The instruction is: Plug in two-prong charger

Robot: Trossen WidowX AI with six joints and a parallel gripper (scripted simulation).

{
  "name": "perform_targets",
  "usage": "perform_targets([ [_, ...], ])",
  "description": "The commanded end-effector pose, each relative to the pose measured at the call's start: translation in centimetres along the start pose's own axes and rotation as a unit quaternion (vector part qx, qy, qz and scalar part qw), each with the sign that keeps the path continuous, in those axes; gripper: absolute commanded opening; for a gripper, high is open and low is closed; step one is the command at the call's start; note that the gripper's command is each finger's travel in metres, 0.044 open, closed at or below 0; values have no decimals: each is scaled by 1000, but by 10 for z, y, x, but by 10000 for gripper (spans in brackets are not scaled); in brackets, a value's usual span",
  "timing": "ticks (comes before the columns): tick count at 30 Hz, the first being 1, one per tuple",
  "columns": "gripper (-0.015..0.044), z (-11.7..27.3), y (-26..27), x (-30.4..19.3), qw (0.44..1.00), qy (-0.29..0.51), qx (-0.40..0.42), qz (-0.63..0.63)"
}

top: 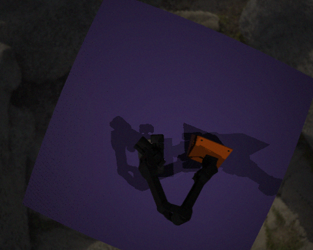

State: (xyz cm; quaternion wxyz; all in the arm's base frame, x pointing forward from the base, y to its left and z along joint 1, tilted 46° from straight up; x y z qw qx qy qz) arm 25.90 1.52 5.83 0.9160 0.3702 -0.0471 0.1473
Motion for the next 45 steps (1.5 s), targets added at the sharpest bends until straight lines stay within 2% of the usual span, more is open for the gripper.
perform_targets([
  [1,0,0,1,9,1000,-9,-1,10],
  [45,0,-2,1,9,1000,-9,-1,10],
])
Point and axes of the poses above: the point midway between the two fingers, 35 mm back from their tips, its own z axis back along the fingers, its own y axis across the jaws, x = y × z, the point moved 2 cm from there along z, back along the fingers, and after that the axes turned 4 degrees about -z, right-handed, at the moved point
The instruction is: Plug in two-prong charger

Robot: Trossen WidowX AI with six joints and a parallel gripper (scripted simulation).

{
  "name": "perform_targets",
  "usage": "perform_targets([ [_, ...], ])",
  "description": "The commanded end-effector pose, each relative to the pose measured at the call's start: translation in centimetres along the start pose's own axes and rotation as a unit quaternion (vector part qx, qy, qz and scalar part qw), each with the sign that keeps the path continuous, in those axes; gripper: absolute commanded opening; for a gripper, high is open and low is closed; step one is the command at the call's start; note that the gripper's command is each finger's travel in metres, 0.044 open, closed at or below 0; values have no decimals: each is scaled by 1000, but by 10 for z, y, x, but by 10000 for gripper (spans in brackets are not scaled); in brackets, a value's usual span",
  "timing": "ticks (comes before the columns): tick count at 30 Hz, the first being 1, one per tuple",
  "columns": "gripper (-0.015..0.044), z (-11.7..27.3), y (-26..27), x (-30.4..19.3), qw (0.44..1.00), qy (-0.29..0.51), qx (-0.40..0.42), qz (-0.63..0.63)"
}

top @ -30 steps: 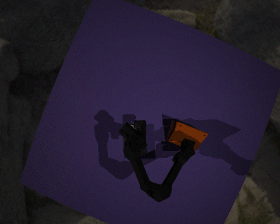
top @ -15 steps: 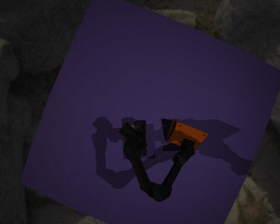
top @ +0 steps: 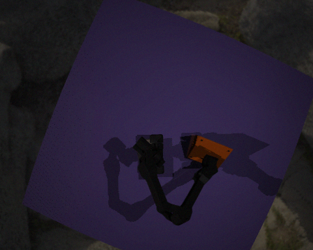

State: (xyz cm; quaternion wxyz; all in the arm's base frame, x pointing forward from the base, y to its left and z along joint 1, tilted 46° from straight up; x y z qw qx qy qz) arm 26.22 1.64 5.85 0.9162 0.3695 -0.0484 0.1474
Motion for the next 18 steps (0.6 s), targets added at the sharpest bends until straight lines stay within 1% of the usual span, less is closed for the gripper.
perform_targets([
  [1,0,-2,1,5,1000,-8,0,9],
  [18,0,0,0,0,1000,-1,0,1],
])
Point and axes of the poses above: the point midway between the two fingers, 35 mm back from their tips, its own z axis back along the fingers, its own y axis across the jaws, x = y × z, the point moved 2 cm from there along z, back along the fingers, and after that the axes turned 4 degrees about -z, right-handed, at the moved point
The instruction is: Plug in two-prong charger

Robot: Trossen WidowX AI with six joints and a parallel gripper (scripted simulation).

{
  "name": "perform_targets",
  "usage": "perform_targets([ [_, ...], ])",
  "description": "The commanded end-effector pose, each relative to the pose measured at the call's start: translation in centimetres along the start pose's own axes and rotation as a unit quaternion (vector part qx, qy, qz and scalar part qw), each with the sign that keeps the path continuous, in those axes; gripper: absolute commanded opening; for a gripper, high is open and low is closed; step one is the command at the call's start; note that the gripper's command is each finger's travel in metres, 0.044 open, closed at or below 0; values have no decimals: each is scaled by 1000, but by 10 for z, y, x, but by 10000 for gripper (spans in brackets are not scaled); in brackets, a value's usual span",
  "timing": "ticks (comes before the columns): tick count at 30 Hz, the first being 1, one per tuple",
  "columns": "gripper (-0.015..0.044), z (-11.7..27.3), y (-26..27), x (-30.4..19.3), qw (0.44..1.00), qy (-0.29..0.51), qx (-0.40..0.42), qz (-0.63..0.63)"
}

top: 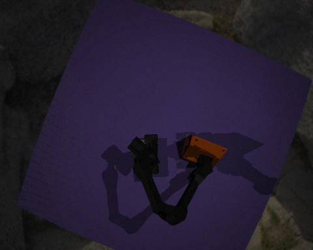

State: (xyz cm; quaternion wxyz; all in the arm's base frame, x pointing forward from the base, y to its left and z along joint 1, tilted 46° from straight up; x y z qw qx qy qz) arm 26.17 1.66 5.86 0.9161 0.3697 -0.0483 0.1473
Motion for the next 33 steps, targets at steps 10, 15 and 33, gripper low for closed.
perform_targets([
  [10,263,0,0,0,1000,-1,-1,1],
  [15,394,0,0,0,1000,-1,-1,1],
  [33,440,0,-1,-6,1000,-4,0,5],
])
Point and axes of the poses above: the point midway between the two fingers, 35 mm back from their tips, its own z axis back along the fingers, its own y axis across the jaws, x = y × z, the point moved 2 cm from there along z, back along the fingers, and after that the axes turned 4 degrees about -z, right-handed, at the moved point
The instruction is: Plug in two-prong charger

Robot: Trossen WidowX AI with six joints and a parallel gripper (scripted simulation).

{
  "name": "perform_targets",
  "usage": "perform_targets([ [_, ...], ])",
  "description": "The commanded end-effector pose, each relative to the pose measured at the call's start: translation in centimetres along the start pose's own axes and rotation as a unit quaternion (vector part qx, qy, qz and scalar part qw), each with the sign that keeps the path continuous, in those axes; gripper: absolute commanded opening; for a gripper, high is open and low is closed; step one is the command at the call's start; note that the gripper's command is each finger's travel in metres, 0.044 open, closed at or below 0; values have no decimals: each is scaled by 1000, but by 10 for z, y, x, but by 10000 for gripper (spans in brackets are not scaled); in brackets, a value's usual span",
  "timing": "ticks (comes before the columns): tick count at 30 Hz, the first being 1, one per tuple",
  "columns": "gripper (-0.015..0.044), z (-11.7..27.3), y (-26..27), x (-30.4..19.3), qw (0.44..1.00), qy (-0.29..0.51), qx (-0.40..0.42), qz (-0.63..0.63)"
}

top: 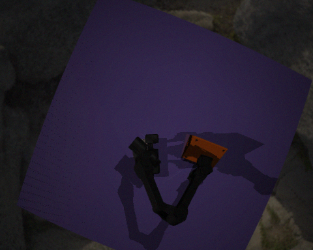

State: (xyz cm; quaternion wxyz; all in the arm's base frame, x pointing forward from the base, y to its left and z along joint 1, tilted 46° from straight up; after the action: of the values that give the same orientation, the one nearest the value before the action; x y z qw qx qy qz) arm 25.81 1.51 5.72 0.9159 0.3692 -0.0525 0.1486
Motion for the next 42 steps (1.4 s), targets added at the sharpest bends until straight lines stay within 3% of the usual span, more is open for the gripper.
perform_targets([
  [1,440,0,0,-2,1000,-1,1,2],
  [42,440,-3,-5,-44,1000,-3,0,5],
])
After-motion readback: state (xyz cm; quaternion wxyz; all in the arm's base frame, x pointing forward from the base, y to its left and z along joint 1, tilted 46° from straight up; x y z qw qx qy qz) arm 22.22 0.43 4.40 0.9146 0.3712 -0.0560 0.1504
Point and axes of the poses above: the point midway between the two fingers, 35 mm back from their tips, its own z axis back along the fingers, its own y axis across the jaws, x = y × z, the point moved 2 cm from there along z, back along the fingers, and after that the axes turned 4 degrees about -z, right-handed, at the moved point
